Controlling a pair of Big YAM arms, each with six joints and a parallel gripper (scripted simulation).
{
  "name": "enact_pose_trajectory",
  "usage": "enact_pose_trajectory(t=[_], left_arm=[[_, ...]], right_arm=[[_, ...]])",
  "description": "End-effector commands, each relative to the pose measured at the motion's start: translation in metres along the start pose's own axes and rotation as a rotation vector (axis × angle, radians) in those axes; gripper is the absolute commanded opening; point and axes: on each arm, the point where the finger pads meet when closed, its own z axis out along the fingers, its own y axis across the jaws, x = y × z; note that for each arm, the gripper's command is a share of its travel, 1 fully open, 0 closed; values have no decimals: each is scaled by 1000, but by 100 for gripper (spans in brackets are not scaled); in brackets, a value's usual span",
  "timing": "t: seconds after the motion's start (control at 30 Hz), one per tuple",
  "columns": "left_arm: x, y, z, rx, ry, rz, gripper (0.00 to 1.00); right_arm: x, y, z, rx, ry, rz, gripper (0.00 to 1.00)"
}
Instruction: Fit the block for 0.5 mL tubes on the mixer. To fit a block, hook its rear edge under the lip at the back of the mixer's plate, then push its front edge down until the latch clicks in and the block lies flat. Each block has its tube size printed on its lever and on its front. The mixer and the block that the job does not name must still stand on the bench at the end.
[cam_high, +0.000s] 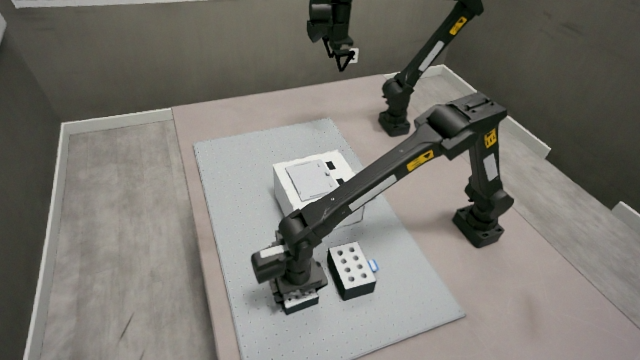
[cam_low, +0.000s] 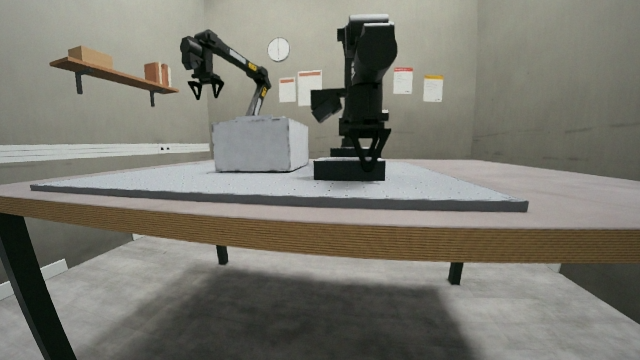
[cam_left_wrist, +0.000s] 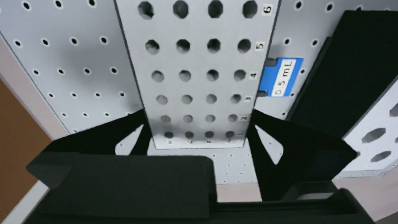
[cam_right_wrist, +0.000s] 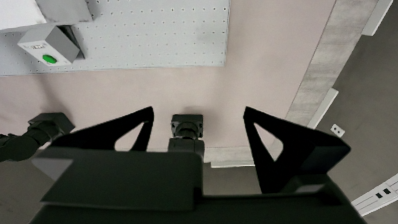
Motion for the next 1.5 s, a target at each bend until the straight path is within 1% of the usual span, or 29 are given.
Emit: enact_pose_trajectory(t=[0.0,0.2,0.47,0.83,1.1,1.2,1.47], left_arm=[[6,33,-70,-134,8,-10,0],[5,34,-77,-141,1,-8,0],[4,37,-81,-149,1,-8,0],[3,39,-56,-119,-1,-7,0],[3,38,-46,-102,-2,-6,0],[3,38,-47,-102,-2,-6,0],[2,40,-67,-134,0,-5,0]], right_arm=[[-2,-2,-1,1,-1,10,100],[3,-1,7,-2,21,10,100],[-3,-2,-1,0,0,10,100],[-12,-3,-18,5,-42,11,100],[-13,-3,-20,6,-47,11,100],[-14,-3,-21,6,-49,12,100],[-16,-3,-24,6,-55,12,100]])
